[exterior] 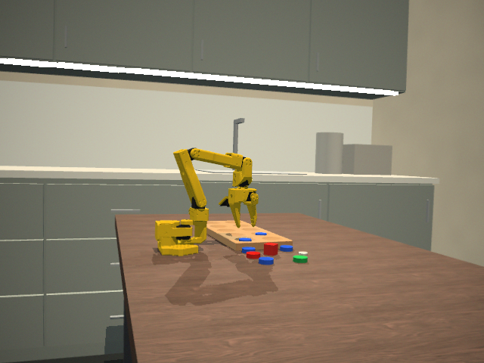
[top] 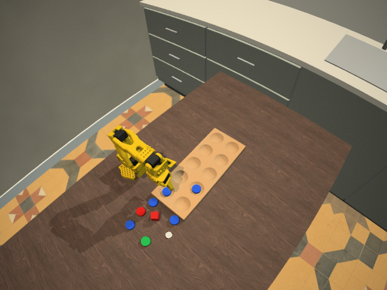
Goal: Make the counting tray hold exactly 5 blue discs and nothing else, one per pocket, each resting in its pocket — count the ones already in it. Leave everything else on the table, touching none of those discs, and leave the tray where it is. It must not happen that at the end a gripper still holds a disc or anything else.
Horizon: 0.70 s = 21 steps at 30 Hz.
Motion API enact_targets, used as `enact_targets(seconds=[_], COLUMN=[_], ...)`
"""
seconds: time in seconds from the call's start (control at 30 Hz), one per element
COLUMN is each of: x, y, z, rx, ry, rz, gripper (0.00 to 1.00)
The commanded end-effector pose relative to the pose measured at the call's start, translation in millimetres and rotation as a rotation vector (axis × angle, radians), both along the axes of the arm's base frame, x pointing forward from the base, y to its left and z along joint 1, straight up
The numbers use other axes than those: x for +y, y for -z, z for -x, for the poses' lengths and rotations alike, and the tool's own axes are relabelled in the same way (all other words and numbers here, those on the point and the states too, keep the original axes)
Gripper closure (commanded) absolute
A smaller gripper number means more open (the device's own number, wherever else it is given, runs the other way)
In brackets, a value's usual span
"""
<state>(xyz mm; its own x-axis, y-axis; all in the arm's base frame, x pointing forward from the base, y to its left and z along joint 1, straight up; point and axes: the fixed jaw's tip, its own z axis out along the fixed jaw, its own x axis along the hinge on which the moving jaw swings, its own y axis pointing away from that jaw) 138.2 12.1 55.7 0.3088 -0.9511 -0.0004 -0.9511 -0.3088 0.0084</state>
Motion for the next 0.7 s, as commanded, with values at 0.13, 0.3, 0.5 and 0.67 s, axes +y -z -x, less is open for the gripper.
enact_targets(seconds=[0.13, 0.3, 0.5, 0.67], x=[0.3, 0.1, -1.3, -3.4], y=[-10.3, -10.3, -10.2, -9.9], z=[-5.5, -5.6, -6.6, -8.1], rx=[-0.054, -0.054, -0.058, -0.063], ry=[-0.001, 0.003, 0.038, 0.092], rz=[-0.007, -0.007, -0.007, -0.008], gripper=[0.73, 0.73, 0.73, 0.73])
